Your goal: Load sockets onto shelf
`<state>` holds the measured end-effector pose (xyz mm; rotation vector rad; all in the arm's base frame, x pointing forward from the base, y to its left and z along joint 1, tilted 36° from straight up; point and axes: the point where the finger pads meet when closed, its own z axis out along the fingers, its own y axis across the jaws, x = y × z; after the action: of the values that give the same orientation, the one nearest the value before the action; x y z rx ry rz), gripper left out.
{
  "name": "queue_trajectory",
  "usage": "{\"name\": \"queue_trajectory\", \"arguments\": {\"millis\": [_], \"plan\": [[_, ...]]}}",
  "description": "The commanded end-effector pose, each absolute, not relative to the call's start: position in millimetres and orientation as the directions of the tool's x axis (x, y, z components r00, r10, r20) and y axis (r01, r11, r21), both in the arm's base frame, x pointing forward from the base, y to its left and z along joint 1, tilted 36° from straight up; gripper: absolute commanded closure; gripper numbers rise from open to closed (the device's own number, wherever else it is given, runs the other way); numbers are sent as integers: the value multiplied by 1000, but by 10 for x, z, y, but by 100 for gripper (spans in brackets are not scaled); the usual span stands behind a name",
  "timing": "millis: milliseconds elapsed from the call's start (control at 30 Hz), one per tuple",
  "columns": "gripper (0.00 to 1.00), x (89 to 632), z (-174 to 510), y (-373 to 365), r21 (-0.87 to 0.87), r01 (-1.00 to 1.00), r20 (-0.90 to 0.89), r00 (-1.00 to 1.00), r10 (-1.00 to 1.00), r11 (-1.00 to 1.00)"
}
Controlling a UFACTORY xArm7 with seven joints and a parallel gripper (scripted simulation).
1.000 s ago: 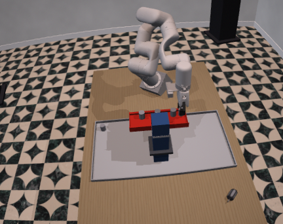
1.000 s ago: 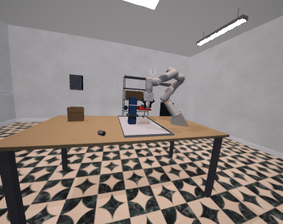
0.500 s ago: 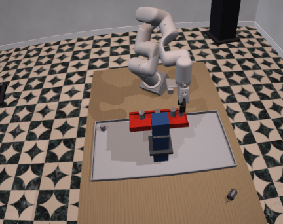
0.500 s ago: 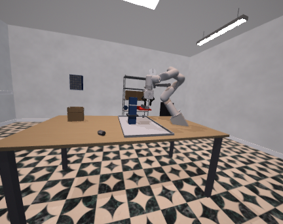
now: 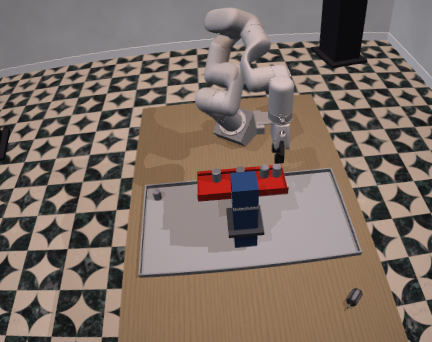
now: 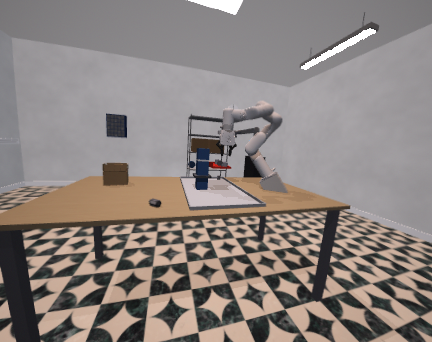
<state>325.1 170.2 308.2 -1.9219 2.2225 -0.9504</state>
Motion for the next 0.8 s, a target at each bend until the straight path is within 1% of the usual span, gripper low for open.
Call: {"name": "queue_trajectory", "arguments": {"millis": [0,767], "plan": [[48,3212,3169,1749,-478,-878,343,-223,-912,35],[48,3177,3236,1783,-478,-878,343,-223,-912,35]]}}
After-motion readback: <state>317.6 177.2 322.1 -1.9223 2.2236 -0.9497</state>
